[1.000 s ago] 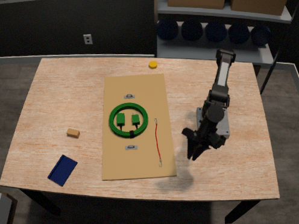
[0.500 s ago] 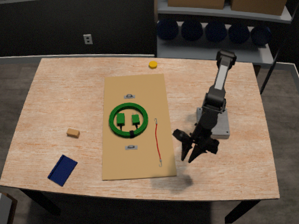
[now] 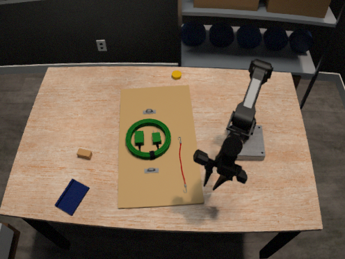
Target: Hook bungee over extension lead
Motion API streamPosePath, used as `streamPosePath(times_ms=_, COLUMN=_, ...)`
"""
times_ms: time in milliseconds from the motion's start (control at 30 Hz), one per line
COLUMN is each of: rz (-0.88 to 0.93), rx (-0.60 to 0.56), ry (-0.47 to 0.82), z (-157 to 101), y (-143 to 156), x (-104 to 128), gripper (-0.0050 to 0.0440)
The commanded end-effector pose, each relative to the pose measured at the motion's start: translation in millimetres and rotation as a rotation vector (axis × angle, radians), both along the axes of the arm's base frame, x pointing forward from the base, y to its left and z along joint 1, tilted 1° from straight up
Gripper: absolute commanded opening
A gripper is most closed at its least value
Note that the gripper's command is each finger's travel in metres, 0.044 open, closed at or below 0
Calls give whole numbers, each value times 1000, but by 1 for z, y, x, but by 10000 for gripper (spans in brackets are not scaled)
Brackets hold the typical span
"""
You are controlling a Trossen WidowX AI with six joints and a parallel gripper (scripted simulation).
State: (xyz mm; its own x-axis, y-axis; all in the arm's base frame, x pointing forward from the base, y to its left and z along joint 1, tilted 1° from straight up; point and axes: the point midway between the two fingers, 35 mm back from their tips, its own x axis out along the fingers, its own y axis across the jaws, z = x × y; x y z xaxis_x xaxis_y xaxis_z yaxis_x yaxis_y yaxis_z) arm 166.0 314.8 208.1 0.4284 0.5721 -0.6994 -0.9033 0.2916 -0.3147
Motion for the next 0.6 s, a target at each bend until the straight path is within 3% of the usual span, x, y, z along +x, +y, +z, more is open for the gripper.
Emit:
streamPosePath(times_ms=0, rz=-81, rx=39, ry=68, z=4, y=2, x=6, gripper=150)
streamPosePath(times_ms=567, rz=-408, rx=96, ry=329, z=-19, y=-5, x=24, gripper=150)
